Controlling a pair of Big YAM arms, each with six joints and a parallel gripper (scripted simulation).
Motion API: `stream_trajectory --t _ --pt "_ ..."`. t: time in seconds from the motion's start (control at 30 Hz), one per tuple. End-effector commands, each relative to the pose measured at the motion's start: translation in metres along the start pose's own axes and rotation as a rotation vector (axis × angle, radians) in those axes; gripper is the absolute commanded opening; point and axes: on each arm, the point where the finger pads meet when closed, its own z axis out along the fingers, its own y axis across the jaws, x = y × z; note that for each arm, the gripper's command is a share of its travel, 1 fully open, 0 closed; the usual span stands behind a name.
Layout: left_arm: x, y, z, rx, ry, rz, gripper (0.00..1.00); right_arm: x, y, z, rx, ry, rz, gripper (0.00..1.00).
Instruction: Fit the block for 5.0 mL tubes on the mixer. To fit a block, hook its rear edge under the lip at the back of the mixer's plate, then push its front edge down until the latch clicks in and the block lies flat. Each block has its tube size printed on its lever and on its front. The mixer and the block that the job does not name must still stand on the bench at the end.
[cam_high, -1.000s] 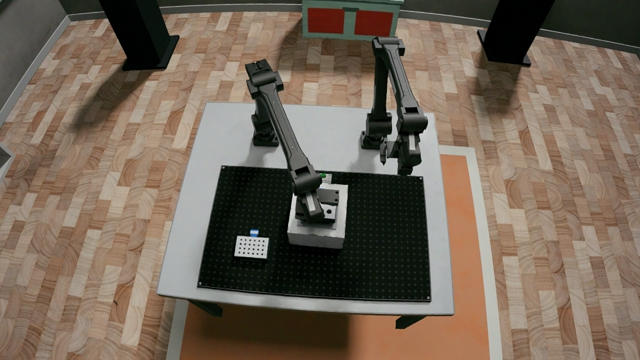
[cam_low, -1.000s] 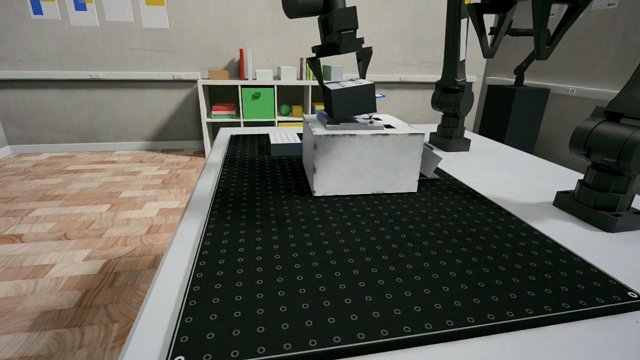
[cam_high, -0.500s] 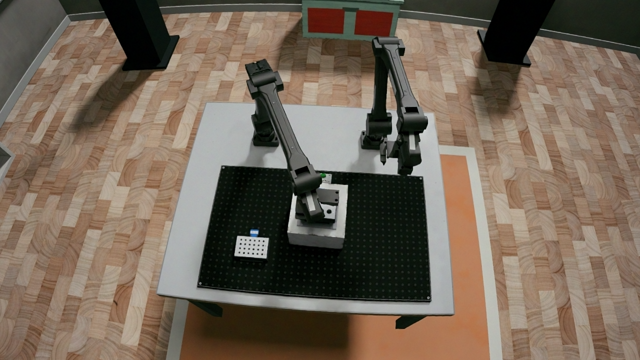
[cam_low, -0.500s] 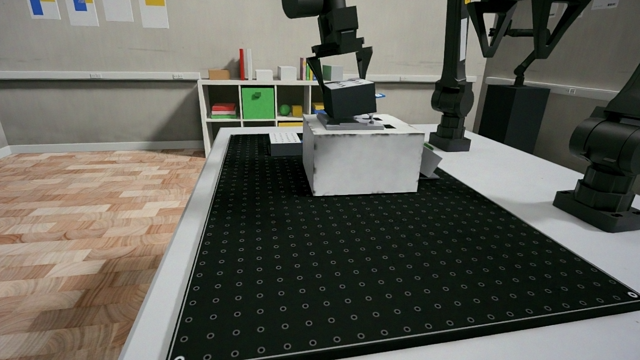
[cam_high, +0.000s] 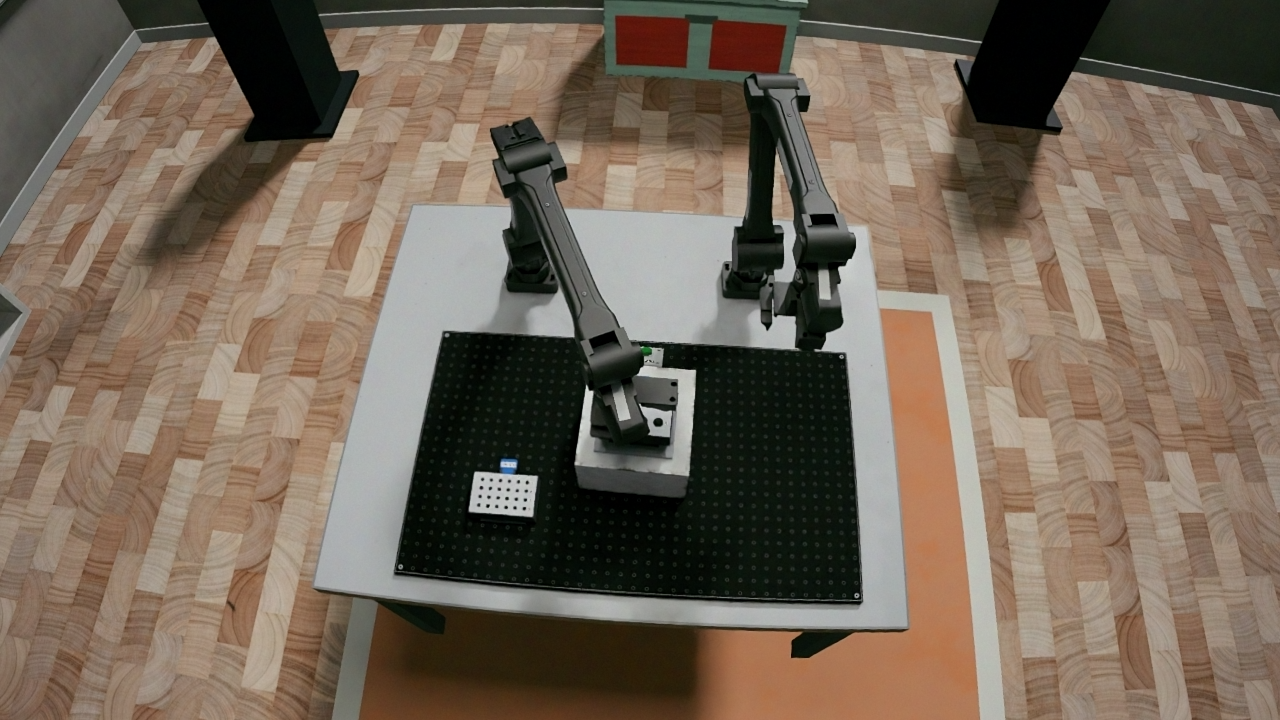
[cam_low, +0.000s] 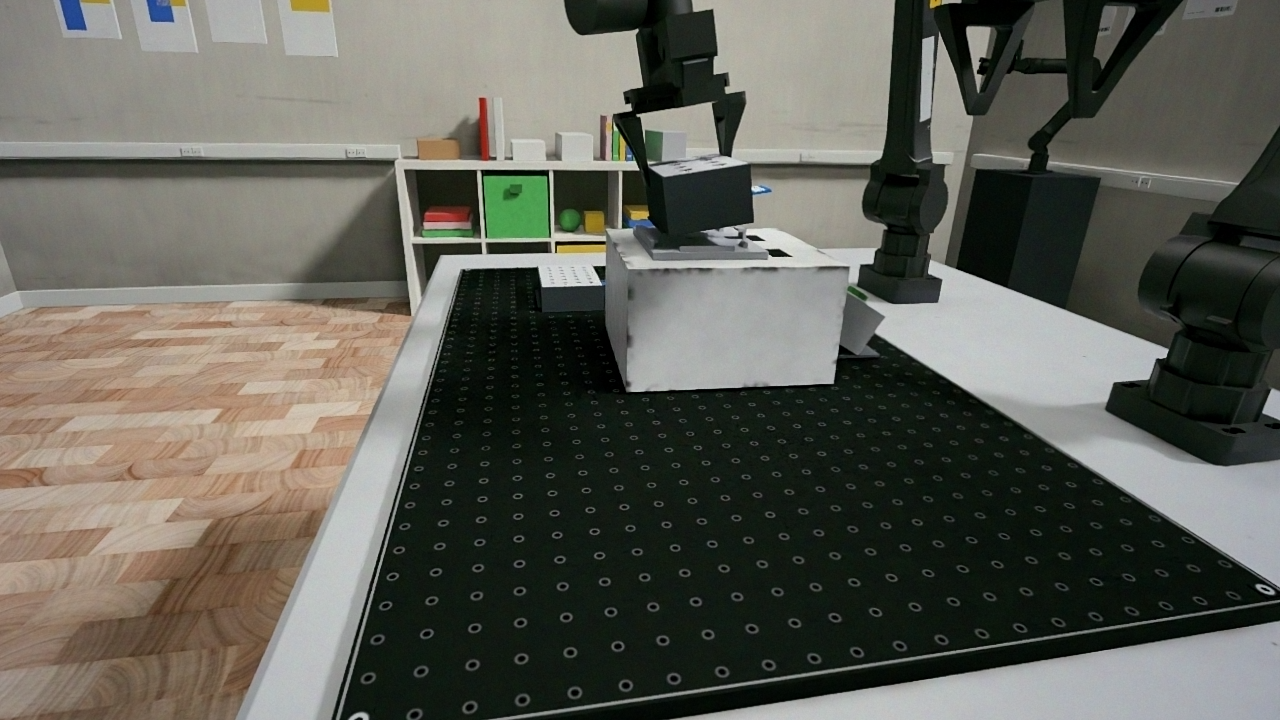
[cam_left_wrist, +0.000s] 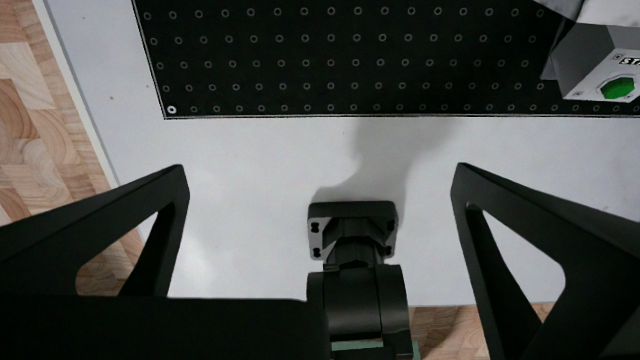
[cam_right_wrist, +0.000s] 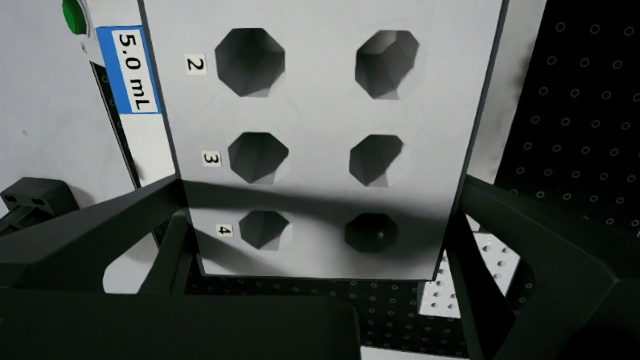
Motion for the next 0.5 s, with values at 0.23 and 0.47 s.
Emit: stream_trajectory --t 0.23,0.47 --pt "-0.001 -0.001 -0.006 -0.001 -0.008 -0.001 1.00 -0.009 -0.012 -0.051 0.092 -0.056 -0.004 0.00" --pt "-0.006 0.000 -0.016 -0.004 -0.033 -0.001 1.00 -0.010 -0.012 -0.062 0.129 -0.075 -0.008 0.00"
